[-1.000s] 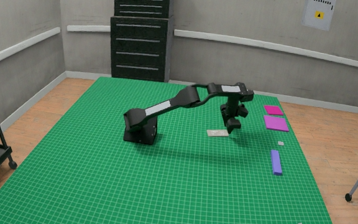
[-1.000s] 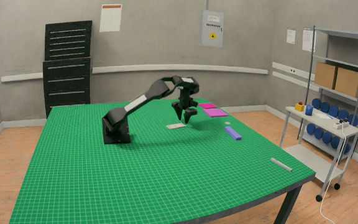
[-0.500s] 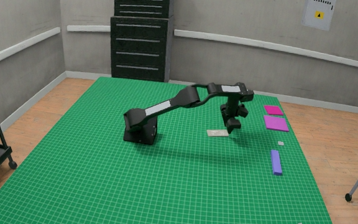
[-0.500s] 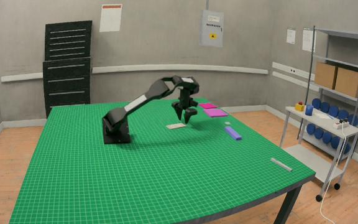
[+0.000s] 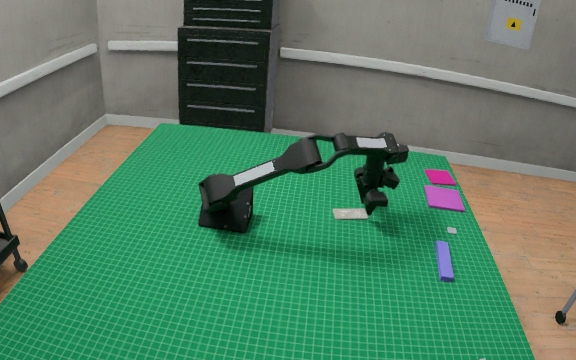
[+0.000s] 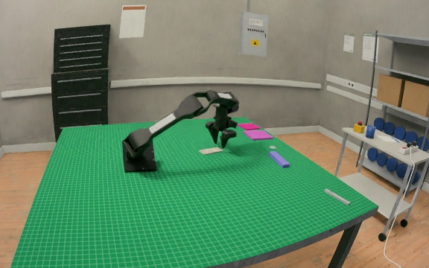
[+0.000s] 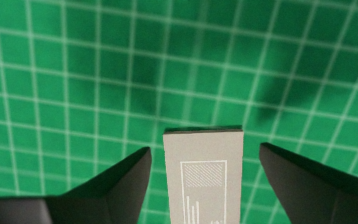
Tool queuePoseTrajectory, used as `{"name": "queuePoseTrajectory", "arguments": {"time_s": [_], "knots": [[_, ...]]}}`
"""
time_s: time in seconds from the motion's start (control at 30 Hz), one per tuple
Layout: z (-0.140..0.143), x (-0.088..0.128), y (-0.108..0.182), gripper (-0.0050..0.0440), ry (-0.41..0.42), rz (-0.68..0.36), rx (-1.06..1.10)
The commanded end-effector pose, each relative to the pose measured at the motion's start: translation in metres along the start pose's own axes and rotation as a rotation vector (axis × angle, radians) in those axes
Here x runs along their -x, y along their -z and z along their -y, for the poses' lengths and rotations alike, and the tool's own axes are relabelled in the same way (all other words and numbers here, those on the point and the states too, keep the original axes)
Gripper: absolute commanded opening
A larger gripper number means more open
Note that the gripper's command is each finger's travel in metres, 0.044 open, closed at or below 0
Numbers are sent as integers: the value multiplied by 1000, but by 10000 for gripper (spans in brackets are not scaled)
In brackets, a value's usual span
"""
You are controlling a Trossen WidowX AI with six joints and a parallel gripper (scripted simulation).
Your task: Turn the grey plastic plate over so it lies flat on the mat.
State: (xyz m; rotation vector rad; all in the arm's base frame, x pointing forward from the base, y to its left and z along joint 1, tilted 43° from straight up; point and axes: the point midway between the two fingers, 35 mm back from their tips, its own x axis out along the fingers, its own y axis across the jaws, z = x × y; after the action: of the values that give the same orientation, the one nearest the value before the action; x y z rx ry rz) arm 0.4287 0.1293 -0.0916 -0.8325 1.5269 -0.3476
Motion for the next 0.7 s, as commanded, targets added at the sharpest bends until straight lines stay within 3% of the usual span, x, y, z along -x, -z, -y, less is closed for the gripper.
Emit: {"name": "queuePoseTrajectory", "arguments": {"time_s": [0.0,0.67], "knots": [[3,-2,0,314,3,-3,-1],[10,7,-2,314,-4,16,-17]]}}
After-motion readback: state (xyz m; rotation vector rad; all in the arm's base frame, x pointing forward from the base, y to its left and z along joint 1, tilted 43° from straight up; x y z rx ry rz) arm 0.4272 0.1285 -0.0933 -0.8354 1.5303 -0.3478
